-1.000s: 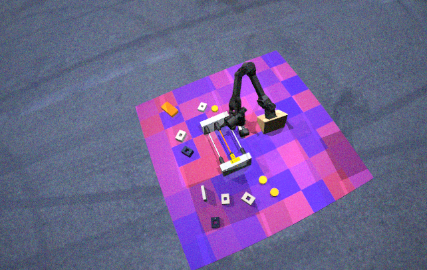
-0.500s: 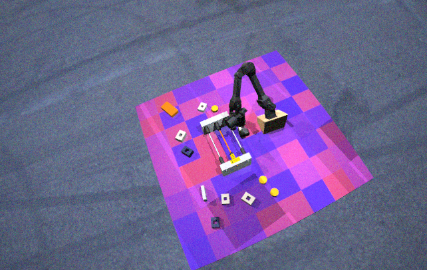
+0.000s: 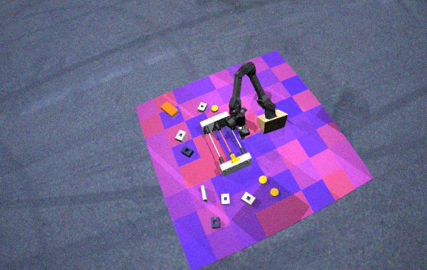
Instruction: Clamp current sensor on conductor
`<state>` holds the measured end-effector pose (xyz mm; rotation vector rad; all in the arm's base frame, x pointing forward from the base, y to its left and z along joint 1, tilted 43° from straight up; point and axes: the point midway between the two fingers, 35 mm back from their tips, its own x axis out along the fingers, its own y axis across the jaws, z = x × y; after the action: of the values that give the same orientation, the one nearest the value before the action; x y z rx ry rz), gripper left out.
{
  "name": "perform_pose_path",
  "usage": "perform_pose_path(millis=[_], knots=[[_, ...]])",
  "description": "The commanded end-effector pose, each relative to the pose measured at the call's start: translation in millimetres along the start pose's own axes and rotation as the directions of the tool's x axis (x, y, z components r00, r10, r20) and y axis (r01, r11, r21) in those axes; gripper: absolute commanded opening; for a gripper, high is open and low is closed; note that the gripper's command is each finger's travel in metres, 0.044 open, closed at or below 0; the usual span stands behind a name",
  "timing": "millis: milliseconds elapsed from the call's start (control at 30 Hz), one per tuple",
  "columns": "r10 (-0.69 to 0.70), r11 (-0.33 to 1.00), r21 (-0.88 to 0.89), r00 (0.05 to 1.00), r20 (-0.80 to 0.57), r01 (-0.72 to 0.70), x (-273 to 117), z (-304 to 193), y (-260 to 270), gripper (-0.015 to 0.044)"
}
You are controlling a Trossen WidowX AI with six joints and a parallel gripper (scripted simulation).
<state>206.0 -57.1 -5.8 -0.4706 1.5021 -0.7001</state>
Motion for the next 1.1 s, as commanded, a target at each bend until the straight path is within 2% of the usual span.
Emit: perform_pose_path(millis=[0,67,533,667,800,1067], knots=[[0.012,1.000,0.007,1.000,0.011,-0.012,-17,6,3,0.0045],[0.014,1.000,0.005,1.000,0.010,-0.014,-28,7,4,0.0000],[0.005,1.000,-0.001,1.000,0.006,-0.005,-112,0,1,0.0000],[0.004,1.000,0.006,1.000,0.006,-0.004,-116,-1,1,0.0000],[0.005,0.995,0.099,1.000,0.006,-0.006,-117,8,3,0.0000],[0.008,0.909,0.416,1.000,0.008,-0.011,-120,39,8,0.0000]])
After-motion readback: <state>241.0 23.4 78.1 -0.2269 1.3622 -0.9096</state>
